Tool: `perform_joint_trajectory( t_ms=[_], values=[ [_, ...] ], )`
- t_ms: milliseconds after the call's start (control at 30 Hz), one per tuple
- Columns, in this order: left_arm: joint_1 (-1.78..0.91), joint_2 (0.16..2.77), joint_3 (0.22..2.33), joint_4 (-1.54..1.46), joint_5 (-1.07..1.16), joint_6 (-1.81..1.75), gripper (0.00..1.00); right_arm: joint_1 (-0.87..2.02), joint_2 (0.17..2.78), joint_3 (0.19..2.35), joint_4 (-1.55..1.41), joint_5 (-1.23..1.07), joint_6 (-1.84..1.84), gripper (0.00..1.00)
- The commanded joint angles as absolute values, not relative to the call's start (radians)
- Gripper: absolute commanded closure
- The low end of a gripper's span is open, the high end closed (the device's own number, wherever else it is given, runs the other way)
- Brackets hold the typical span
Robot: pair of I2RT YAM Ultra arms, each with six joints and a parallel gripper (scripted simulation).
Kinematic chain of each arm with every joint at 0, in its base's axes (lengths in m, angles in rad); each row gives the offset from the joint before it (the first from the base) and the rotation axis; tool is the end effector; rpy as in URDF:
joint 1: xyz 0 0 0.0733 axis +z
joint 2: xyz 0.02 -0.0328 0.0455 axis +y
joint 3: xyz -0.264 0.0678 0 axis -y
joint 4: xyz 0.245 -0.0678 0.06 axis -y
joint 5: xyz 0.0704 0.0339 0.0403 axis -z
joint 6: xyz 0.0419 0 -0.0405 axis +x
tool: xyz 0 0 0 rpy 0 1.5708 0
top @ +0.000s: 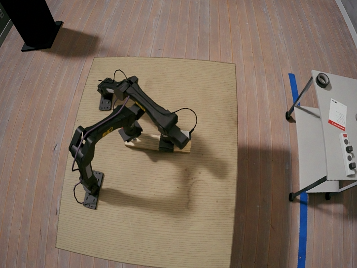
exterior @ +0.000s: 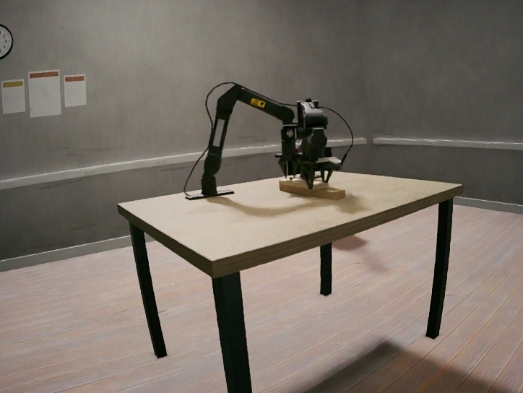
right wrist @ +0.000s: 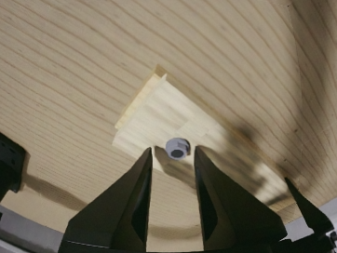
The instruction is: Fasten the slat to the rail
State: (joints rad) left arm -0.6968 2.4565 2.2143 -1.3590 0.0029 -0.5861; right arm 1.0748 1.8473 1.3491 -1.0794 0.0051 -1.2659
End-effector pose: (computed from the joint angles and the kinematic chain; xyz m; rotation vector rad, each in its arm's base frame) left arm 0.3634 -0.3028 0.1731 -0.1723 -3.1106 -0.0247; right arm 0.1586 0.2950 0.1961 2.8864 -1.2218 0.0069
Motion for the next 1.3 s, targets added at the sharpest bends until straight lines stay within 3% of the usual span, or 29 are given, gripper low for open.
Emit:
perform_joint_trajectory(
  t_ms=[0, 367, 800, 1267],
  values=[
    [-0.697, 2.447, 2.22, -1.359, 0.002, -0.586, 0.28, 1.073, 1.86, 1.353, -1.061, -0.009, -1.274, 0.66],
    [-0.697, 2.447, 2.22, -1.359, 0.002, -0.586, 0.28, 1.074, 1.854, 1.351, -1.063, -0.002, -1.27, 0.69],
    [-0.697, 2.447, 2.22, -1.359, 0.002, -0.586, 0.28, 1.075, 1.846, 1.353, -1.073, 0.005, -1.266, 0.87],
    [-0.697, 2.447, 2.22, -1.359, 0.002, -0.586, 0.28, 1.075, 1.846, 1.353, -1.073, 0.005, -1.266, 0.88]
  ],
)
